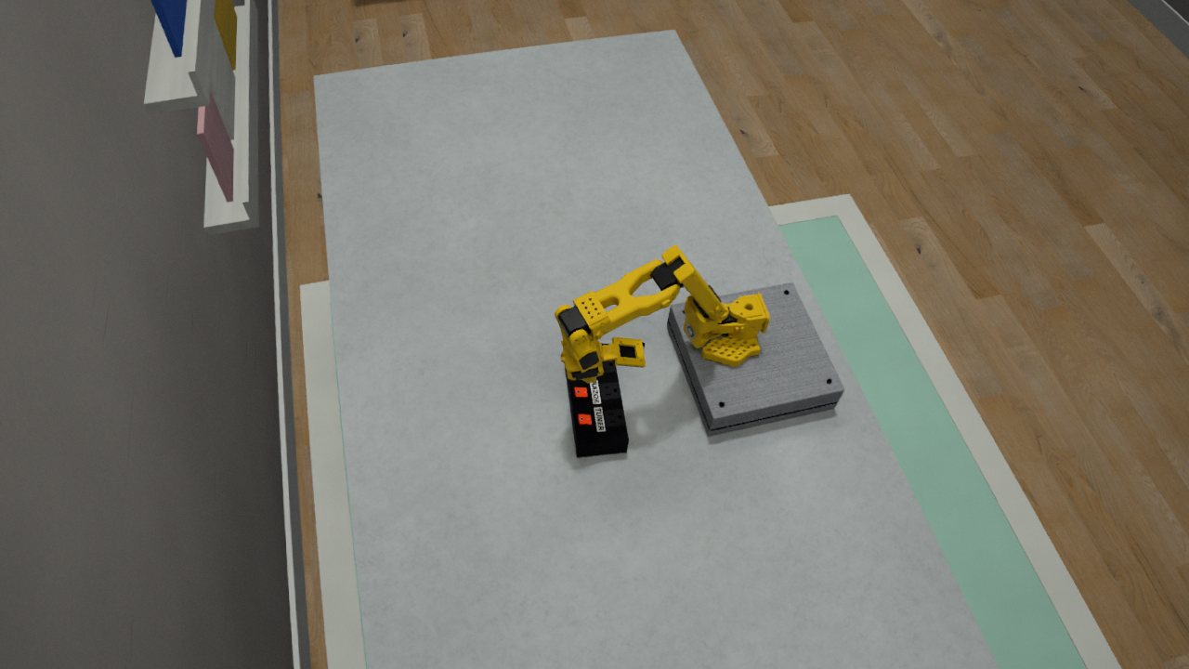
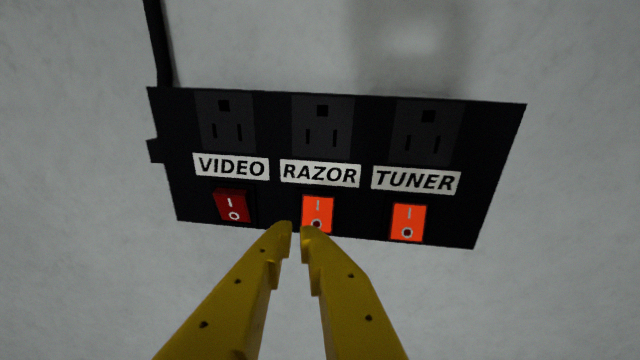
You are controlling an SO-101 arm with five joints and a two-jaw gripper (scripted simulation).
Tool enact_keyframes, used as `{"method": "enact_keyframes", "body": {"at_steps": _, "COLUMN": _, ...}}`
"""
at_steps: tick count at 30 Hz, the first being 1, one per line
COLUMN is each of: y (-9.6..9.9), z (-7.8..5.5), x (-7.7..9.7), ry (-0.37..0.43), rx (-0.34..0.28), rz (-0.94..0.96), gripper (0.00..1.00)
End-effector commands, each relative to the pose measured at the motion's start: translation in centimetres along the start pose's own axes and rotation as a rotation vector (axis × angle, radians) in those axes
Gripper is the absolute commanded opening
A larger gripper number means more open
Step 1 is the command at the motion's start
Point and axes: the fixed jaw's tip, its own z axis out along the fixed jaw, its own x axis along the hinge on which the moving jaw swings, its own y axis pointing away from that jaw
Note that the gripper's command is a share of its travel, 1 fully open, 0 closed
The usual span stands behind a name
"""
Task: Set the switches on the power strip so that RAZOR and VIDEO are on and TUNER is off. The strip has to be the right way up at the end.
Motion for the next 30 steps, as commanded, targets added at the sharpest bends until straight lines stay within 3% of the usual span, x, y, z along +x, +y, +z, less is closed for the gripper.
{"method": "enact_keyframes", "body": {"at_steps": 1, "y": 0.10, "z": 0.06, "x": 0.01, "ry": -0.010, "rx": -0.001, "rz": -0.005, "gripper": 0.00}}
{"method": "enact_keyframes", "body": {"at_steps": 30, "y": 0.14, "z": 0.05, "x": 0.11, "ry": -0.006, "rx": 0.001, "rz": 0.058, "gripper": 0.00}}
